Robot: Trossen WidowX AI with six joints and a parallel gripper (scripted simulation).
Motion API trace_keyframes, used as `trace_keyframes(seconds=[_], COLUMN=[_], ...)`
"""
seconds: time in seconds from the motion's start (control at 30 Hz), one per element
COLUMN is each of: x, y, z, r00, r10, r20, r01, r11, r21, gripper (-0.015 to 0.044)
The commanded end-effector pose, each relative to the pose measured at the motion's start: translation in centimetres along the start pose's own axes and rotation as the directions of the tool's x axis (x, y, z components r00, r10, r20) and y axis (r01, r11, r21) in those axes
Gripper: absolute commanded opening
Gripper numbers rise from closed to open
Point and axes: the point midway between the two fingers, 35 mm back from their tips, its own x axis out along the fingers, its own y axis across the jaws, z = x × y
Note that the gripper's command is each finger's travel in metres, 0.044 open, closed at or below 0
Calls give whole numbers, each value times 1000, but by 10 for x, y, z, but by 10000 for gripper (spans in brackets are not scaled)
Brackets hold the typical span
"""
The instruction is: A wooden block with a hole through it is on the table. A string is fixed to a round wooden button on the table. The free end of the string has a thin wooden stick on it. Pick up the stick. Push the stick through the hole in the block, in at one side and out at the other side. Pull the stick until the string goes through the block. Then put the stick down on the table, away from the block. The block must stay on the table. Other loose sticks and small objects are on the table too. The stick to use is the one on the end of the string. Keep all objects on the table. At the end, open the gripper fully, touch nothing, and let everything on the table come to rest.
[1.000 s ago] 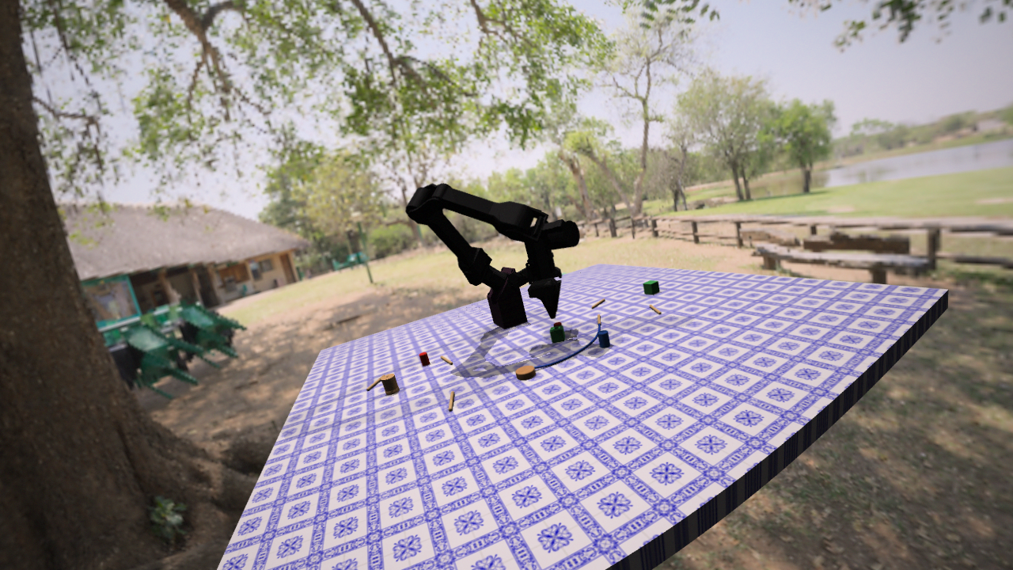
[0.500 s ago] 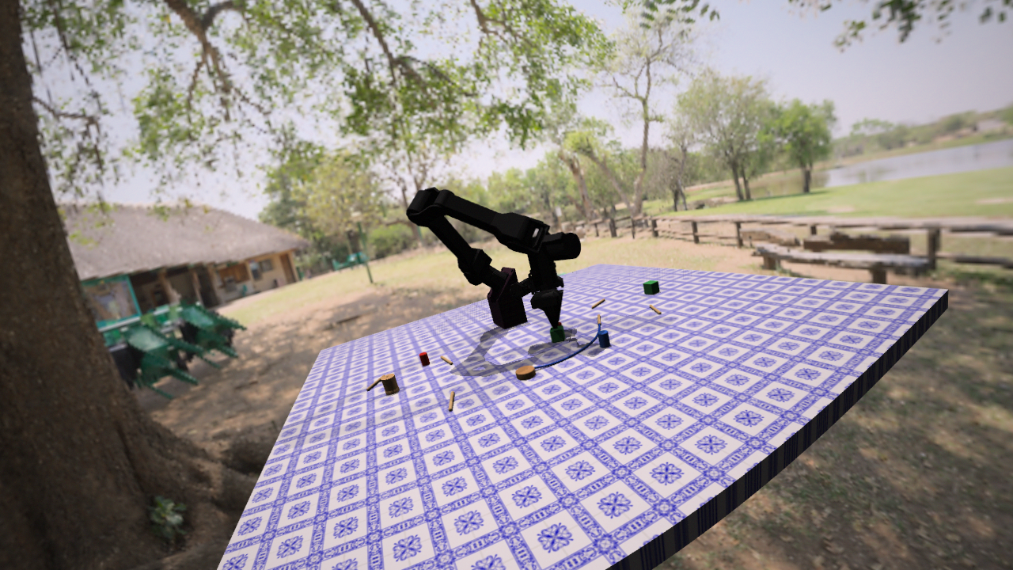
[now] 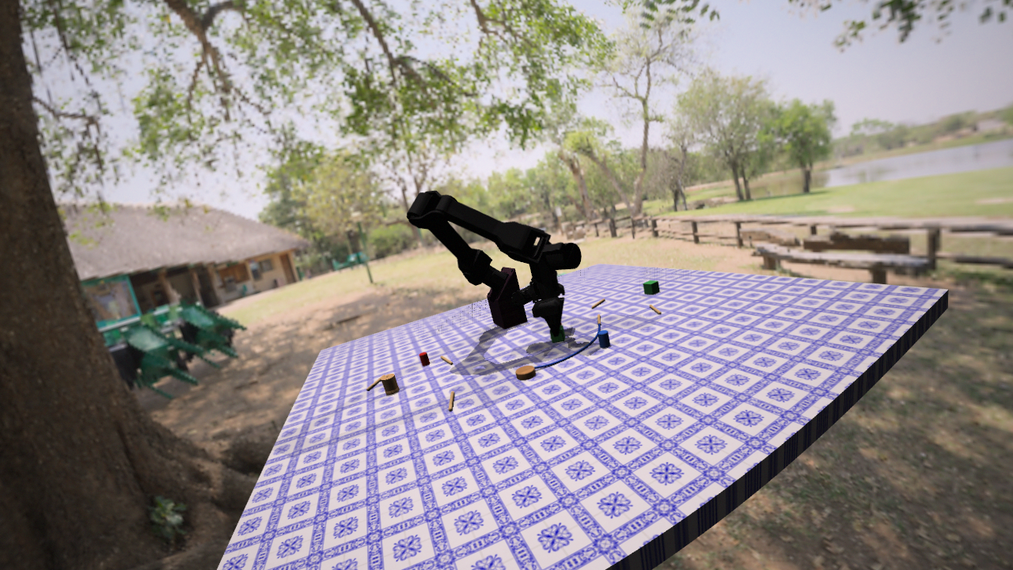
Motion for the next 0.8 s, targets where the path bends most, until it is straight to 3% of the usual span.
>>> trace_keyframes(seconds=[0.0, 0.13, 0.33, 0.53, 0.6, 0.77], x=[3, 3, 1, 1, 1, 1], y=[-2, -2, -1, -1, -1, -1], z=[2, 2, 1, 1, 1, 1], r00=[1000, 1000, 1000, 1000, 1000, 1000], r10=[-2, -2, -3, -3, -3, -3], r20=[8, 8, 3, 3, 3, 3], r01=[2, 2, 3, 3, 3, 3], r11=[1000, 1000, 1000, 1000, 1000, 1000], r21=[-7, -7, -3, -3, -3, -3], gripper=[242, 242, 85, 45, 0, 0])
